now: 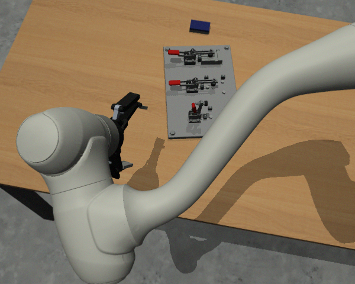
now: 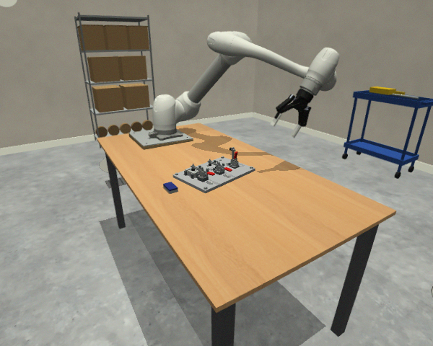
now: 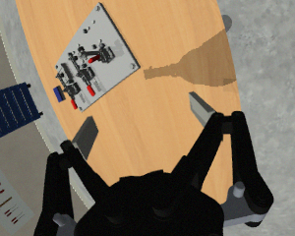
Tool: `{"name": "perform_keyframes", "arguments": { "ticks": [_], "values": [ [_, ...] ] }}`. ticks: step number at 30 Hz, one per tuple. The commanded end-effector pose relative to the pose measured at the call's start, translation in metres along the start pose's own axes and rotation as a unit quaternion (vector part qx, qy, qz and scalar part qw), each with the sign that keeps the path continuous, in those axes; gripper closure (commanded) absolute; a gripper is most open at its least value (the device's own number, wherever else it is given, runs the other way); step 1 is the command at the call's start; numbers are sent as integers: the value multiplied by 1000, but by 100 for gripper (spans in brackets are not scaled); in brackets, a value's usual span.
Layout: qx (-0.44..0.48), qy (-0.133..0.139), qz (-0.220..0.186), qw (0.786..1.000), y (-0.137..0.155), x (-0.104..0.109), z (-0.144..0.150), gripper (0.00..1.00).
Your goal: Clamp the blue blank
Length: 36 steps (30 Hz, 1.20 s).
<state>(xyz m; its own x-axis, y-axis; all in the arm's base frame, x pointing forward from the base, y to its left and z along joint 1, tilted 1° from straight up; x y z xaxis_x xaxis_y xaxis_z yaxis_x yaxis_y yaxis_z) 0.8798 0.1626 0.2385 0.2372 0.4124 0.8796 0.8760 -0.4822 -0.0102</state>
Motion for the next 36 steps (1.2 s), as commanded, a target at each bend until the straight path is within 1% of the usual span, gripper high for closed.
{"name": "perform_keyframes", "arguments": {
  "ticks": [1, 20, 23, 25, 26, 27, 29, 30, 34, 35, 36],
  "values": [
    [0, 0, 0, 1000, 0, 0, 0, 0],
    [-6, 1, 1, 1000, 1, -1, -2, 0],
    [-42, 8, 5, 999, 7, -7, -15, 0],
    [-91, 18, 12, 996, 14, -16, -32, 0],
    [-91, 18, 12, 996, 14, -16, -32, 0],
    [-123, 24, 17, 992, 18, -22, -43, 0],
    [-123, 24, 17, 992, 18, -22, -43, 0],
    [-161, 30, 22, 986, 22, -29, -56, 0],
    [-161, 30, 22, 986, 22, -29, -56, 0],
    [-204, 37, 29, 978, 27, -37, -71, 0],
    [-204, 37, 29, 978, 27, -37, -71, 0]
  ]
}}
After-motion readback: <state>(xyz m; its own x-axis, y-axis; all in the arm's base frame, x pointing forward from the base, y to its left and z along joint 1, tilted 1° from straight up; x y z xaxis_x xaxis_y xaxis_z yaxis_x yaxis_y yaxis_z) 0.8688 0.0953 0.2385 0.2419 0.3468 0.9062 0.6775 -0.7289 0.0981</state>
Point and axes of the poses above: the point where the finger pads meet when closed, its own x axis back along the fingers, its own z axis across the jaws, y = z × x, the point moved 4 cm from there along x, back along the fingers, and after that the axes turned 12 degrees about -x, right-handed, at the moved point
